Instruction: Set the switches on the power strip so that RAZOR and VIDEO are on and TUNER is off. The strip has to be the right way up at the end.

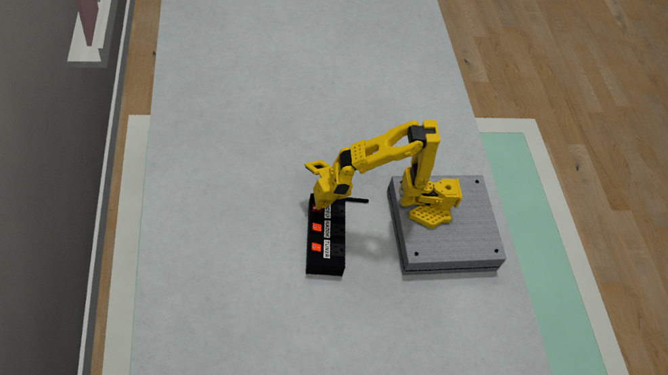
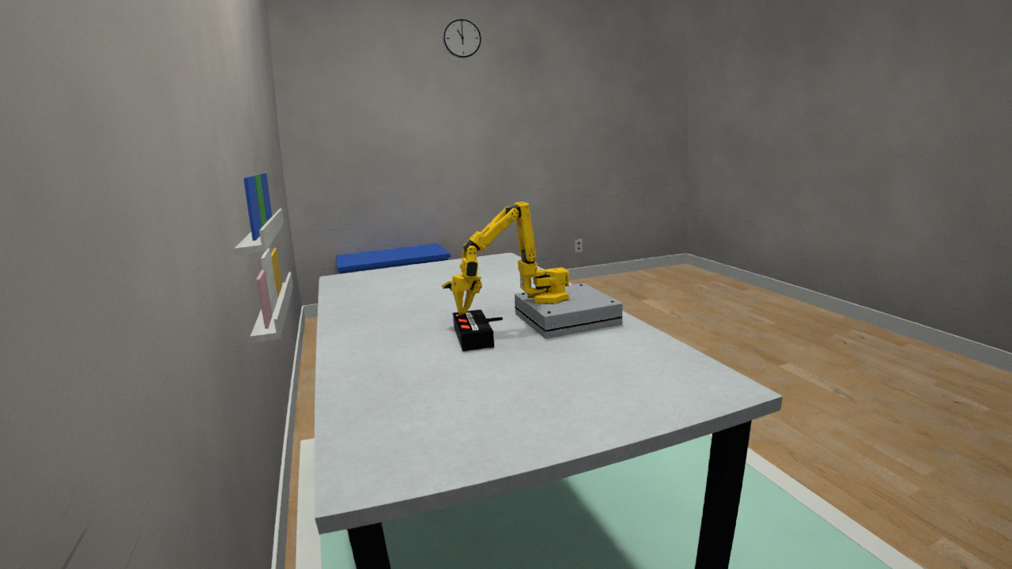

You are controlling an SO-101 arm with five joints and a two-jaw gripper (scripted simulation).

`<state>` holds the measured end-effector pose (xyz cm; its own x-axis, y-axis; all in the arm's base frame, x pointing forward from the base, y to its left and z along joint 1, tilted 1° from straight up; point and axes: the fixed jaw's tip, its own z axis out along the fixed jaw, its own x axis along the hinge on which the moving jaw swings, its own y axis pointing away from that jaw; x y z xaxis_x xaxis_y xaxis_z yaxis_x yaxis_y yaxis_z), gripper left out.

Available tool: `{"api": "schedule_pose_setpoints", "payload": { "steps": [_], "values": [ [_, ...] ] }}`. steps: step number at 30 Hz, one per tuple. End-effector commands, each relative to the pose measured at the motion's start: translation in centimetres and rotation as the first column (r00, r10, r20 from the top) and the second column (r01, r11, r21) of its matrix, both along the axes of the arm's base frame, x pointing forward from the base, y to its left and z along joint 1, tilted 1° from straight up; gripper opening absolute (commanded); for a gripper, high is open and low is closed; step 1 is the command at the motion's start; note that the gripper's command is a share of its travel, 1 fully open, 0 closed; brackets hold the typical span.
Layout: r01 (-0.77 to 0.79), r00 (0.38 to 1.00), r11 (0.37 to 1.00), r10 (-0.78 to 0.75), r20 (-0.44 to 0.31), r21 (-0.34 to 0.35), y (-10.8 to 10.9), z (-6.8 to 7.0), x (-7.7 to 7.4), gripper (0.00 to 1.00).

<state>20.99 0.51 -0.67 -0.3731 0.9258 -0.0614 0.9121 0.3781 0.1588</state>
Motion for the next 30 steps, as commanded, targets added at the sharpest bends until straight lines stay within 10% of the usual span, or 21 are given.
{"api": "schedule_pose_setpoints", "payload": {
  "steps": [1, 30],
  "values": [
    [0.008, 0.986, 1.000, -0.009, -0.166, -0.003, -0.03, -3.15, -3.16, 0.00],
    [0.011, 0.986, 1.000, -0.011, -0.166, -0.003, -0.09, -3.78, -3.79, 0.00]
  ]
}}
